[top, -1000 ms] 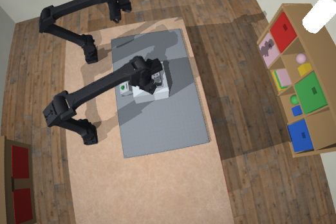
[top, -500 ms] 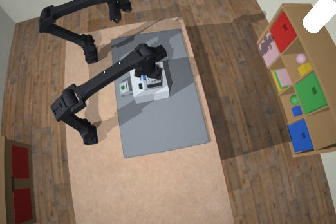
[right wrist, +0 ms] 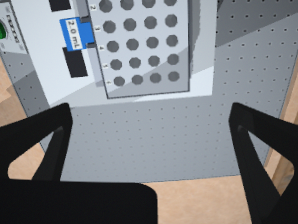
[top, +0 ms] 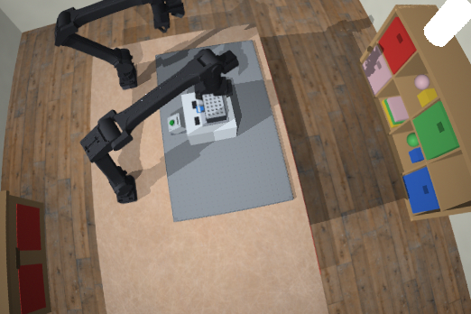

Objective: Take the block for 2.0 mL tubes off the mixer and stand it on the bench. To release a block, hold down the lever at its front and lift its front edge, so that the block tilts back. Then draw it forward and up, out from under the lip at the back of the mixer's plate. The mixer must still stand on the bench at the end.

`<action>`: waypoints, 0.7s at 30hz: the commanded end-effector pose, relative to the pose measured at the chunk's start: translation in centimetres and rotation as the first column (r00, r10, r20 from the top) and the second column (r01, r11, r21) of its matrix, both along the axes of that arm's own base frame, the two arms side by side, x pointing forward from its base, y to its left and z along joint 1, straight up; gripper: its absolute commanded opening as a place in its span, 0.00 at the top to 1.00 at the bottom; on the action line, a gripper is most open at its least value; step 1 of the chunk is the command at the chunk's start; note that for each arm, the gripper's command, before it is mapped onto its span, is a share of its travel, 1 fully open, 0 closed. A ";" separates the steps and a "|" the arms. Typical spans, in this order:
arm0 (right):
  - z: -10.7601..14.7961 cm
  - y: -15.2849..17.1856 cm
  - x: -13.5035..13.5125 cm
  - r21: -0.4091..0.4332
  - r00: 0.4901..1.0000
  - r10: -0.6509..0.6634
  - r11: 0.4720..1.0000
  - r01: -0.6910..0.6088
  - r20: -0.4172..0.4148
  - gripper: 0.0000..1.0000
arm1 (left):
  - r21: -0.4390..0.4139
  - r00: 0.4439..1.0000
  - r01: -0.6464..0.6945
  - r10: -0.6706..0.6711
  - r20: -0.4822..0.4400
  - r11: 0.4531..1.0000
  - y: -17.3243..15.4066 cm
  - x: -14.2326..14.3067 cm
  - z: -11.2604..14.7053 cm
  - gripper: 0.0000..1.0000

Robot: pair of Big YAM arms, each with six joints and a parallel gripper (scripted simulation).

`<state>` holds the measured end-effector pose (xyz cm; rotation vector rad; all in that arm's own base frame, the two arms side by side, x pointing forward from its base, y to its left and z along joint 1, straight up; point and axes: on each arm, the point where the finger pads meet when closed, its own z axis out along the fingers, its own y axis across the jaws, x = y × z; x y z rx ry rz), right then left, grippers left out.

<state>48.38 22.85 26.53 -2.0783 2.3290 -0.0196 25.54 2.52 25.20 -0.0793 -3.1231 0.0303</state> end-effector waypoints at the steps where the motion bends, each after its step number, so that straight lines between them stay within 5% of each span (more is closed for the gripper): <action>1: -2.2 -0.8 1.2 -0.006 0.995 0.097 0.995 -0.097 0.002 0.00 | 0.009 0.999 0.003 -0.004 0.049 1.000 -0.1 1.4 1.6 1.00; 4: -4.5 -1.4 1.3 -0.012 0.989 0.147 0.989 -0.147 -0.005 0.00 | 0.009 0.999 0.003 -0.004 0.049 1.000 -0.1 1.4 1.6 1.00; 21: -5.4 -1.7 0.3 -0.011 0.994 0.108 0.994 -0.108 -0.006 0.00 | 0.008 0.999 0.003 -0.004 0.049 1.000 -0.1 1.3 1.6 1.00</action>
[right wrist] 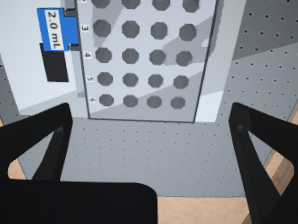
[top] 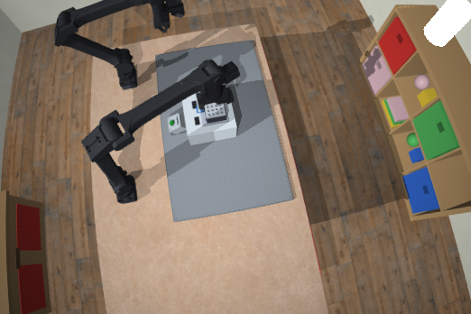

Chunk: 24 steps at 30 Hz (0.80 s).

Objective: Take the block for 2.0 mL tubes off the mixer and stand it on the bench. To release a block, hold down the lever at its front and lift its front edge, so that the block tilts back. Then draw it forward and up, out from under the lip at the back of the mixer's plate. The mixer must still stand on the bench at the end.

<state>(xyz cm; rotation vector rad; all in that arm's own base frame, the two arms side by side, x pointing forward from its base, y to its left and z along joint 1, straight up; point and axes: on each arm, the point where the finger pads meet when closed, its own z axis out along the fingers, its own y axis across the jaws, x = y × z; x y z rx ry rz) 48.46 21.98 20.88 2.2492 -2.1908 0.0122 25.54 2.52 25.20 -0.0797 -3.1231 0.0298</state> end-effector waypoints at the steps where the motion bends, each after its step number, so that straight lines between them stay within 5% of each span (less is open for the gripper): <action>1: 0.2 -0.9 0.2 0.002 0.999 -0.031 1.000 0.031 0.014 0.00 | 0.008 0.999 0.003 -0.004 0.049 1.000 -0.1 1.3 1.6 1.00; 24: -2.5 -1.3 -0.2 -0.001 0.999 -0.034 0.999 0.034 0.003 0.00 | 0.008 0.999 0.003 -0.003 0.050 1.000 -0.1 1.3 1.6 1.00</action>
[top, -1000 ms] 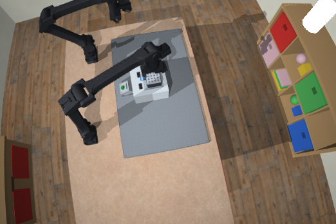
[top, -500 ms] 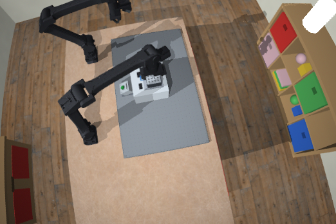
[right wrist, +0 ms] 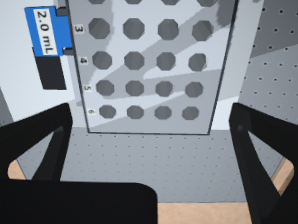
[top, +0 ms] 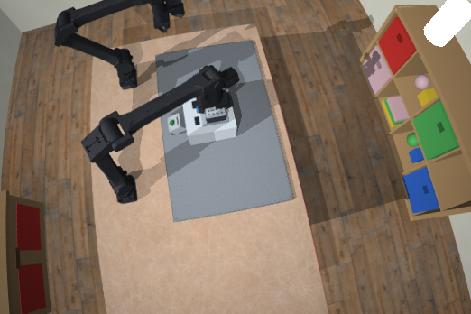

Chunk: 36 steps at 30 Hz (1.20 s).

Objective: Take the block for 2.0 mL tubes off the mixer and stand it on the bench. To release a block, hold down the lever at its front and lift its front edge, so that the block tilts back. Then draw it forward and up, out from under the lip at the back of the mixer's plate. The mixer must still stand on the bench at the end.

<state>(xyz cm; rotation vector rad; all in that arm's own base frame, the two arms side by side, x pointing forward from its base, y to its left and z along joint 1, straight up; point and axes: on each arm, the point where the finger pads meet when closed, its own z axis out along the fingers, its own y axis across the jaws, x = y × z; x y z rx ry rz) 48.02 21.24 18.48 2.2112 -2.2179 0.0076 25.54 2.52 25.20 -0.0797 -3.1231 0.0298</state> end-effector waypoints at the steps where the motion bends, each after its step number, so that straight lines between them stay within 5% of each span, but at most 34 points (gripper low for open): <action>1: -0.3 -0.4 0.0 -0.001 1.000 -0.004 1.000 0.004 0.003 0.00 | 0.008 0.999 0.003 -0.003 0.050 1.000 -0.1 1.2 1.6 1.00; 22: 1.1 1.5 2.0 0.018 0.999 0.017 1.000 -0.018 0.045 0.00 | 0.007 0.999 0.002 -0.003 0.051 1.000 -0.1 1.2 1.6 1.00; 36: 2.1 0.9 0.7 0.014 0.999 0.015 1.000 -0.016 0.033 0.00 | 0.007 0.999 0.002 -0.003 0.051 1.000 -0.1 1.1 1.6 1.00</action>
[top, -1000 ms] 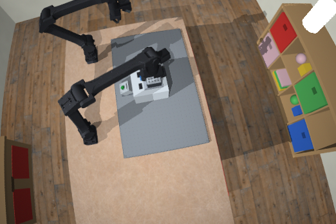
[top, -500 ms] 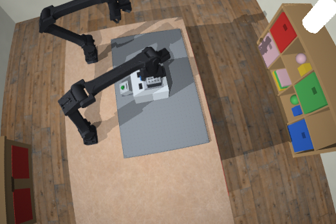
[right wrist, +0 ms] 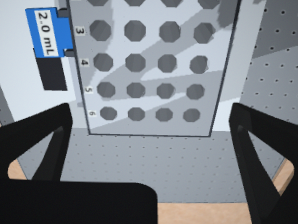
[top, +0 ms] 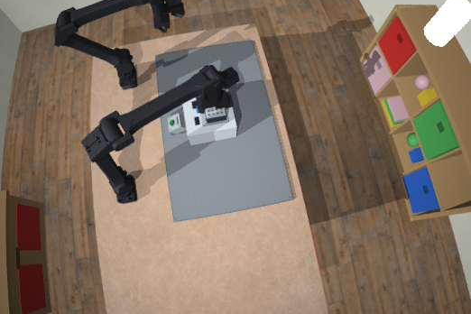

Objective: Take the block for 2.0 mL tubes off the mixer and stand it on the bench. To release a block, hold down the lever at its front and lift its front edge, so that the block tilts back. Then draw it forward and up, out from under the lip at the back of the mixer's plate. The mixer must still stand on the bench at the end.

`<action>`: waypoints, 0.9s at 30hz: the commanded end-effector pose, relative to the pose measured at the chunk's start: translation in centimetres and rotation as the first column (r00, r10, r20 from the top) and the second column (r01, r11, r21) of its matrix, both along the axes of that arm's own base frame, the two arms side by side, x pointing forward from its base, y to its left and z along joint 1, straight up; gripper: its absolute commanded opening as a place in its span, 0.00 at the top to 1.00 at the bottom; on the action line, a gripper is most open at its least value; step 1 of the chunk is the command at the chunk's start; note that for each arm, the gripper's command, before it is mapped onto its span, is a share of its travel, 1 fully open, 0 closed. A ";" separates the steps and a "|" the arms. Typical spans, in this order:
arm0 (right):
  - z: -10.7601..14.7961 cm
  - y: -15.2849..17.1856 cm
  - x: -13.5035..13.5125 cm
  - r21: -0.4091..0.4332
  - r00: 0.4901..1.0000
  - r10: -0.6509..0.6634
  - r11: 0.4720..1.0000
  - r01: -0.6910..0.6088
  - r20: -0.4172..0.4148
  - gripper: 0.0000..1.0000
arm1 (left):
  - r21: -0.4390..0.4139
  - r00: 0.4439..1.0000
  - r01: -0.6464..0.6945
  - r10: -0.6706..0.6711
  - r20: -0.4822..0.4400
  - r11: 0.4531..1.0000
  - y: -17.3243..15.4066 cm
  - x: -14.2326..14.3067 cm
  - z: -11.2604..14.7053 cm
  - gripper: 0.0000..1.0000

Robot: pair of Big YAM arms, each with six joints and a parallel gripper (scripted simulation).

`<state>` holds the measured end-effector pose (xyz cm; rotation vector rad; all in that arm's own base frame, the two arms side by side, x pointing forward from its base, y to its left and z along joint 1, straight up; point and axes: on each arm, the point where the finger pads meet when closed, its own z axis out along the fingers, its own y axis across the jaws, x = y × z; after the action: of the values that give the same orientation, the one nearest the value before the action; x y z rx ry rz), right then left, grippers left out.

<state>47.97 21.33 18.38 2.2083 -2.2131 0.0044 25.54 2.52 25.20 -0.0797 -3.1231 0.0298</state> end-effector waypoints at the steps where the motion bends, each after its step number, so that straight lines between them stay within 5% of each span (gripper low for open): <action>1: 2.2 0.8 0.7 0.018 0.999 0.014 1.000 -0.015 0.042 0.00 | 0.007 0.999 0.002 -0.003 0.051 1.000 -0.1 1.1 1.6 1.00; 27: -1.4 0.5 0.1 0.002 1.000 0.011 1.000 -0.011 0.003 0.00 | 0.006 0.999 0.002 -0.002 0.052 1.000 -0.1 1.0 1.6 1.00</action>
<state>48.06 21.37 17.91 2.2147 -2.2196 0.0098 25.54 2.52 25.20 -0.0797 -3.1231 0.0298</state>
